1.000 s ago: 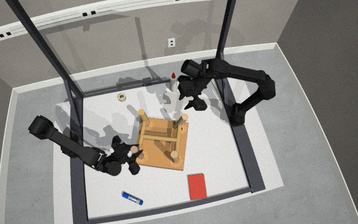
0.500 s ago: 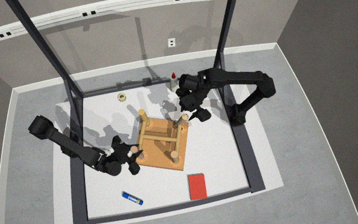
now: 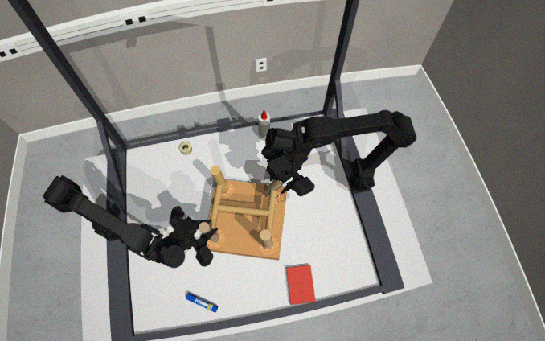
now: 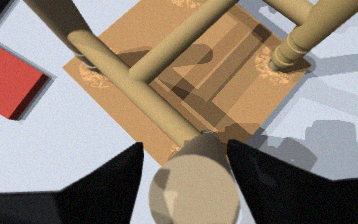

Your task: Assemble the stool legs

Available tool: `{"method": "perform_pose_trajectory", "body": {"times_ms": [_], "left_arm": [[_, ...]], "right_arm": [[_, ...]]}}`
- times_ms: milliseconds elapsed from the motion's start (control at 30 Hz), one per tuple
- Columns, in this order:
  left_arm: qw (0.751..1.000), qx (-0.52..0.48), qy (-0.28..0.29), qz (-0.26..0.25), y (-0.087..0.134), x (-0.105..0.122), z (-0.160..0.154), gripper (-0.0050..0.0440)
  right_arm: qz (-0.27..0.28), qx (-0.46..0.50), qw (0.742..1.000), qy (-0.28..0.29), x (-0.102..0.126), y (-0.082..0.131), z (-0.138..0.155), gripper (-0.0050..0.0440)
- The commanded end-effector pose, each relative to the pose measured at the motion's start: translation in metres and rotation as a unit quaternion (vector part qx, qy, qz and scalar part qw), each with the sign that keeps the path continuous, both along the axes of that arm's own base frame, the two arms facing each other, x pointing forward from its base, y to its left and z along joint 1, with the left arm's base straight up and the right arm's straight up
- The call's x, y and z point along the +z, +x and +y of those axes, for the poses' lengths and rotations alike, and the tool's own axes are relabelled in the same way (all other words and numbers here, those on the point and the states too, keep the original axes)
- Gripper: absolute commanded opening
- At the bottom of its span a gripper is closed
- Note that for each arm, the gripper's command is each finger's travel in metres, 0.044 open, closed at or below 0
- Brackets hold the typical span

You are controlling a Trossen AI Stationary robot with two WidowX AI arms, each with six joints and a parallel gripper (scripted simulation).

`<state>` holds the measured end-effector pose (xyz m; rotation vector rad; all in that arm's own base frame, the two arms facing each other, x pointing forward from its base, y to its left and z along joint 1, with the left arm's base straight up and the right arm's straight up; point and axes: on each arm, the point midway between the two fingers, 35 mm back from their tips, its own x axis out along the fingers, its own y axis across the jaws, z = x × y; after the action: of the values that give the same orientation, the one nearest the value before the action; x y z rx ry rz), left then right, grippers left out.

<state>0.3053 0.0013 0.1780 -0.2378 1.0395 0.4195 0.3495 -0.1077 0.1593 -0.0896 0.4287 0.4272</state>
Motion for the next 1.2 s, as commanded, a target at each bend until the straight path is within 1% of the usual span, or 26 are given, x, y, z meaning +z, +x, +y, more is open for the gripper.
{"method": "perform_pose_trajectory", "body": {"times_ms": [0, 67, 300, 367, 400, 467, 567, 600, 700, 800, 967, 1033, 1167], "left_arm": [[1.0, -0.002, -0.001, -0.008, 0.003, 0.001, 0.0, 0.0212], [1.0, -0.002, -0.001, -0.012, 0.002, 0.004, 0.0, 0.0164], [1.0, -0.002, 0.0, -0.01, 0.0, 0.003, 0.001, 0.007], [1.0, -0.002, -0.001, -0.01, 0.0, 0.004, 0.0, 0.0022], [1.0, -0.002, -0.001, -0.011, -0.001, 0.004, 0.0, 0.0046], [1.0, -0.002, -0.001, -0.011, -0.001, 0.004, 0.0, 0.0046], [1.0, -0.002, 0.005, 0.001, 0.006, 0.007, -0.002, 0.0118], [1.0, -0.003, 0.008, 0.007, 0.008, 0.009, -0.003, 0.0128], [0.999, -0.005, 0.02, 0.046, 0.014, 0.01, -0.005, 0.0128], [0.997, -0.006, 0.027, 0.068, 0.017, 0.01, -0.006, 0.0128], [0.996, -0.007, 0.033, 0.087, 0.02, 0.01, -0.007, 0.0128], [0.996, -0.007, 0.033, 0.087, 0.02, 0.01, -0.007, 0.0128], [0.993, -0.007, 0.04, 0.108, 0.023, 0.009, -0.008, 0.0128]], "right_arm": [[-0.01, 0.0, 1.0, -0.008, 0.008, 0.001, -0.001, 0.0104], [-0.01, 0.0, 1.0, -0.008, 0.008, 0.001, -0.001, 0.0104], [-0.01, 0.0, 1.0, -0.008, 0.008, 0.001, -0.001, 0.0104], [-0.01, 0.0, 1.0, -0.008, 0.008, 0.001, -0.001, 0.0104], [-0.01, 0.0, 1.0, -0.008, 0.008, 0.001, -0.001, 0.0104], [-0.01, 0.0, 1.0, -0.008, 0.008, 0.001, -0.001, 0.0104], [-0.01, 0.0, 1.0, -0.008, 0.008, 0.001, -0.001, 0.0104], [-0.01, 0.0, 1.0, -0.008, 0.008, 0.001, -0.001, 0.0104], [-0.01, 0.0, 1.0, -0.008, 0.008, 0.001, -0.001, 0.0104], [-0.01, 0.0, 1.0, -0.008, 0.008, 0.001, -0.001, 0.0104], [-0.01, 0.0, 1.0, -0.008, 0.008, 0.001, -0.001, 0.0104], [-0.01, 0.0, 1.0, -0.008, 0.008, 0.001, -0.001, 0.0104], [-0.01, 0.0, 1.0, -0.008, 0.008, 0.001, -0.001, 0.0104]]}}
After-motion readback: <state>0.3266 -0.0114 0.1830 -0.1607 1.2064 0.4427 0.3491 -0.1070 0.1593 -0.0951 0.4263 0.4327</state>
